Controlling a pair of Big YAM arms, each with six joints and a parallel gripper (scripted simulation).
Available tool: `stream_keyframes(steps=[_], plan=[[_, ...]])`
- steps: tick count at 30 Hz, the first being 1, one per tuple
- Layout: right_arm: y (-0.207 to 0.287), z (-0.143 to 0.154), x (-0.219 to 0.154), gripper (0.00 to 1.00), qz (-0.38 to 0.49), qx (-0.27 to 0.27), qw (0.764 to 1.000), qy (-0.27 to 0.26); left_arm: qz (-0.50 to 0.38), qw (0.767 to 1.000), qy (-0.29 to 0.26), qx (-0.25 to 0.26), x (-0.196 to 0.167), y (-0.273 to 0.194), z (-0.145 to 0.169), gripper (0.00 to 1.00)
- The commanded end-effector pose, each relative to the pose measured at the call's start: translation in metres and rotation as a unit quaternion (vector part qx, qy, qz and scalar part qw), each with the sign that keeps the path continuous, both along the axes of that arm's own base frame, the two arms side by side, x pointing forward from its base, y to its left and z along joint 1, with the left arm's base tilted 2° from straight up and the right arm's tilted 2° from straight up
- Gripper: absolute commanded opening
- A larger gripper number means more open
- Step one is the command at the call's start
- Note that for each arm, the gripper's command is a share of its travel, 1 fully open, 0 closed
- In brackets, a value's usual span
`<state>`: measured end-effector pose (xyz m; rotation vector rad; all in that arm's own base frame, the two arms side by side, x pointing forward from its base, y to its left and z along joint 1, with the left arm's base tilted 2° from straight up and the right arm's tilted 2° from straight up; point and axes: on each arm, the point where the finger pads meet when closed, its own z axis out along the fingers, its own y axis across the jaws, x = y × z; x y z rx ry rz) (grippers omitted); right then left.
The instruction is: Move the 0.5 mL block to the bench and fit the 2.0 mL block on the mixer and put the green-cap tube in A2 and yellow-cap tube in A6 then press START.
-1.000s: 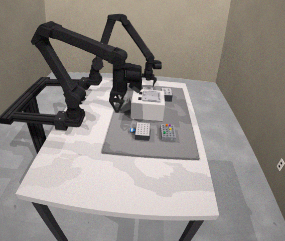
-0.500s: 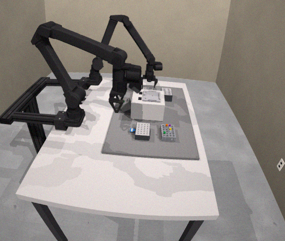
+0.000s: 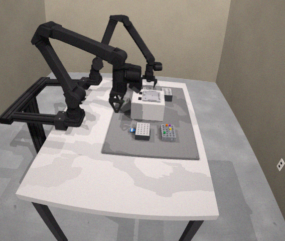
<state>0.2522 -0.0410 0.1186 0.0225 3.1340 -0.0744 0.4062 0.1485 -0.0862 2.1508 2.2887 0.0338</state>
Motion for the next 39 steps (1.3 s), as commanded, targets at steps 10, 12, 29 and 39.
stream_keyframes(steps=[10,12,29,39], plan=[[-0.005,0.021,0.021,1.0,-0.003,-0.006,0.999,-0.033,0.002,1.0,-0.02,0.005,0.011,0.002,0.012,1.0],[-0.005,0.018,0.018,1.0,-0.004,-0.005,1.0,-0.029,0.001,1.0,-0.016,0.004,0.01,0.0,0.008,1.0],[-0.003,0.001,0.002,1.0,-0.006,-0.002,1.0,-0.006,-0.006,1.0,-0.012,0.002,0.008,-0.001,0.001,1.0],[-0.005,0.012,0.013,1.0,-0.006,-0.003,1.0,-0.02,-0.008,1.0,-0.021,0.006,0.012,0.001,0.009,1.0]])
